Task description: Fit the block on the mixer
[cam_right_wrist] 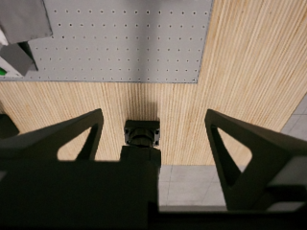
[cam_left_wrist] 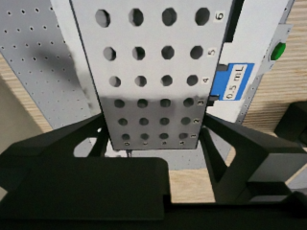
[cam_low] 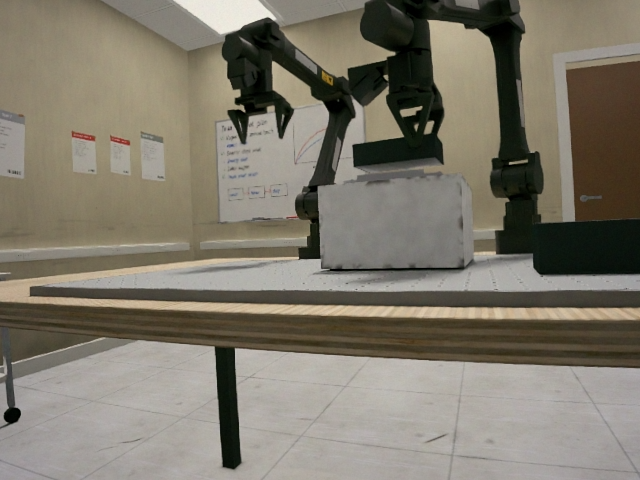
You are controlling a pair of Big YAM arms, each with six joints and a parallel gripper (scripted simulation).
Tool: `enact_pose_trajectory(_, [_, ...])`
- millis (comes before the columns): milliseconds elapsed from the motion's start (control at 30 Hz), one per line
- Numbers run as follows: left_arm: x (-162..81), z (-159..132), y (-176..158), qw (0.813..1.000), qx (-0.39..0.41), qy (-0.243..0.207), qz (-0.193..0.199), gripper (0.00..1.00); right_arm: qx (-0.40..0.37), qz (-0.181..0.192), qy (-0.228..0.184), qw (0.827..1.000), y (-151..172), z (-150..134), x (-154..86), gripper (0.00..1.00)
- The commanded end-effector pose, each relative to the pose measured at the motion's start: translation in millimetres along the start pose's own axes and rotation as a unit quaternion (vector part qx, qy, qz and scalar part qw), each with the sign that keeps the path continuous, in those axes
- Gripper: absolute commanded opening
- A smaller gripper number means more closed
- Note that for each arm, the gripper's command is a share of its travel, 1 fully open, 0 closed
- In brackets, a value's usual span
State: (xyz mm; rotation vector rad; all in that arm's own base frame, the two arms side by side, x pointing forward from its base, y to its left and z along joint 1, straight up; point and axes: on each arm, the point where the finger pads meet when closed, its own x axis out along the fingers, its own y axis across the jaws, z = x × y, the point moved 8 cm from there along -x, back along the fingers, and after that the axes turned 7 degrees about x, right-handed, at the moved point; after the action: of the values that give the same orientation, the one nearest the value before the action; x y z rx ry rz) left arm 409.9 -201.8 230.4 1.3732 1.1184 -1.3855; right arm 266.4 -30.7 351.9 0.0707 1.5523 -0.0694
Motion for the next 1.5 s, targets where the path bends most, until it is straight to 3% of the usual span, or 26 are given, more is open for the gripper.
enact_pose_trajectory(0, [-46, 12, 20, 0.999, 0.01, -0.014, 0.049, 0.0, 0.004, 0.001, -0.021, 1.0, -2, 4, -20, 1.0])
enact_pose_trajectory(367, [-58, -2, 19, 0.998, -0.005, -0.016, 0.061, 0.0, 0.004, 0.001, -0.021, 1.0, -2, 4, -19, 1.0])
enact_pose_trajectory(800, [-63, 9, 15, 0.998, 0.008, -0.018, 0.066, 0.0, 0.004, 0.001, -0.02, 1.0, -2, 3, -19, 1.0])
enact_pose_trajectory(1467, [-47, 12, 25, 0.998, 0.008, -0.017, 0.06, 0.0, 0.005, 0.001, -0.019, 1.0, -2, 3, -18, 1.0])
